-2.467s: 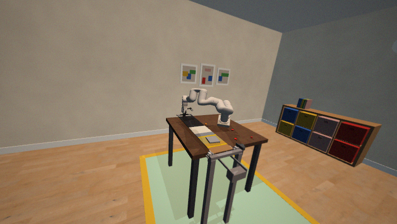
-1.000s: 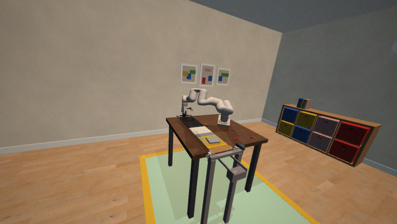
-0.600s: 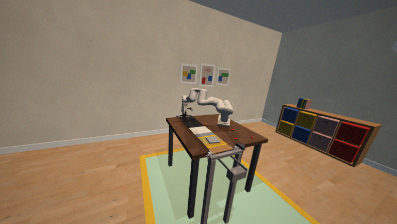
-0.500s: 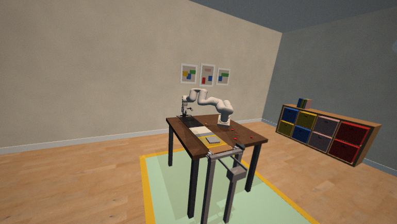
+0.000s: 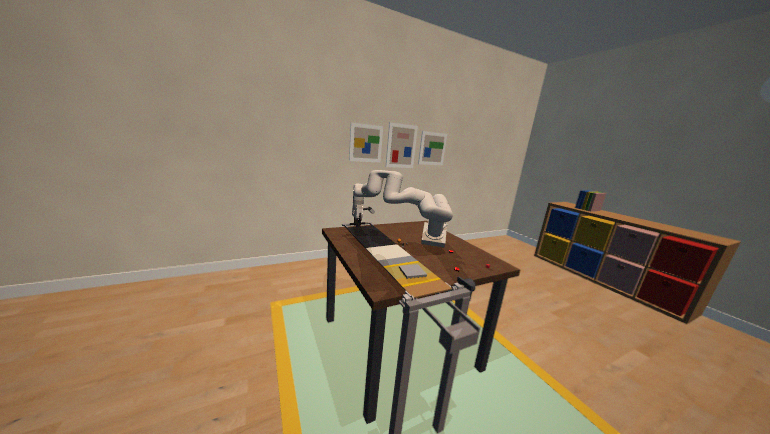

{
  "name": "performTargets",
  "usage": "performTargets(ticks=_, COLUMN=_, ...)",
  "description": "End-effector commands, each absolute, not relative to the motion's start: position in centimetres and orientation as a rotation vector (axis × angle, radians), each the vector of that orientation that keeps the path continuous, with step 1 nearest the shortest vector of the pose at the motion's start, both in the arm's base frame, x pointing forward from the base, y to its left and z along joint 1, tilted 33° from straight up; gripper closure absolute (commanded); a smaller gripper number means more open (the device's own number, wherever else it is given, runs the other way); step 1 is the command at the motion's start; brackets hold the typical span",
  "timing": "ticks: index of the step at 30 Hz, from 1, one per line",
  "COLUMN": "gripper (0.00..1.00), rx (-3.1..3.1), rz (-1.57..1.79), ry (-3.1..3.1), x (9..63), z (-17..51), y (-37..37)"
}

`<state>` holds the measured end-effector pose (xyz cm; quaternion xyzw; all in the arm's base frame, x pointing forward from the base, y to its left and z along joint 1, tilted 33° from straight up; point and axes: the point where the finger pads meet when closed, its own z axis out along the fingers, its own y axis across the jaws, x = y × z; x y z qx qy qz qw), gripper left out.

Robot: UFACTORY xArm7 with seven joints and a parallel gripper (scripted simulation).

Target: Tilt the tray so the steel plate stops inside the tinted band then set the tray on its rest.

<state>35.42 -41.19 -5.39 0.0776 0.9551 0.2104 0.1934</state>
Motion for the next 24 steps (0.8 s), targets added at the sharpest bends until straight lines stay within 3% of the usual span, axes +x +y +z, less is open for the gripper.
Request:
performTargets(ticks=1, gripper=0.6, rx=0.22, rz=0.583, ry=2.679, x=34.7, z=-3.8, y=-42.1)
performTargets(ticks=24, gripper=0.6, rx=0.22, rz=0.583, ry=2.679, x=31.2, z=3.5, y=-45.3)
